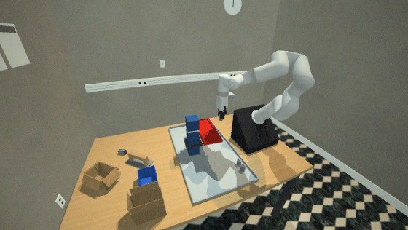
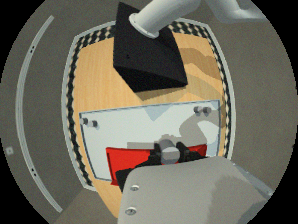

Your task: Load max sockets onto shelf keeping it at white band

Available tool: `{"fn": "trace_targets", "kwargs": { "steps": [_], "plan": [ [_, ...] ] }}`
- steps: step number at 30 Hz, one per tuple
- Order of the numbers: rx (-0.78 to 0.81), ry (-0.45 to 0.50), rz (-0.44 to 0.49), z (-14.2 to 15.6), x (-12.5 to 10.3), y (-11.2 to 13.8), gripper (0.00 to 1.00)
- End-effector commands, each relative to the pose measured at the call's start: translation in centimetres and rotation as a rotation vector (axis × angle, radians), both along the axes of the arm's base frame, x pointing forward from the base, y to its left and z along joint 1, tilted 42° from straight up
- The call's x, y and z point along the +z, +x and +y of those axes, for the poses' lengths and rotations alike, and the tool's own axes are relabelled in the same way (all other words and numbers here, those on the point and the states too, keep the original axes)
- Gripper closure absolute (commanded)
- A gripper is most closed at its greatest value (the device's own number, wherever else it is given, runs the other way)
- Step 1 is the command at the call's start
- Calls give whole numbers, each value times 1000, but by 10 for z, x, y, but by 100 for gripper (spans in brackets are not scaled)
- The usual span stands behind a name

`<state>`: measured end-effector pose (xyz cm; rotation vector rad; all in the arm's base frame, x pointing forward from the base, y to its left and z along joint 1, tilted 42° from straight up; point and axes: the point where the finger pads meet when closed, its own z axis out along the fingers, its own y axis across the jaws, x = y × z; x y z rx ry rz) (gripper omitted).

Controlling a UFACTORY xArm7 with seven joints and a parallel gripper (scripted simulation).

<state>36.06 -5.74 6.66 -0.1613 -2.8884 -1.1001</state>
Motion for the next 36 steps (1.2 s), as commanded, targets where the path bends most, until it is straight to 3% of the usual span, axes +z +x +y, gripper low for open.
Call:
{"fn": "trace_targets", "kwargs": {
  "steps": [1,2,5,19,36],
  "plan": [
    [1,2,8,-5,-6,33,100],
    [1,2,8,-5,-6,33,100],
    [-1,7,6,-4,-12,75,100],
    [-1,7,6,-3,-13,76,100],
    [-1,7,6,16,-35,77,100]
  ]
}}
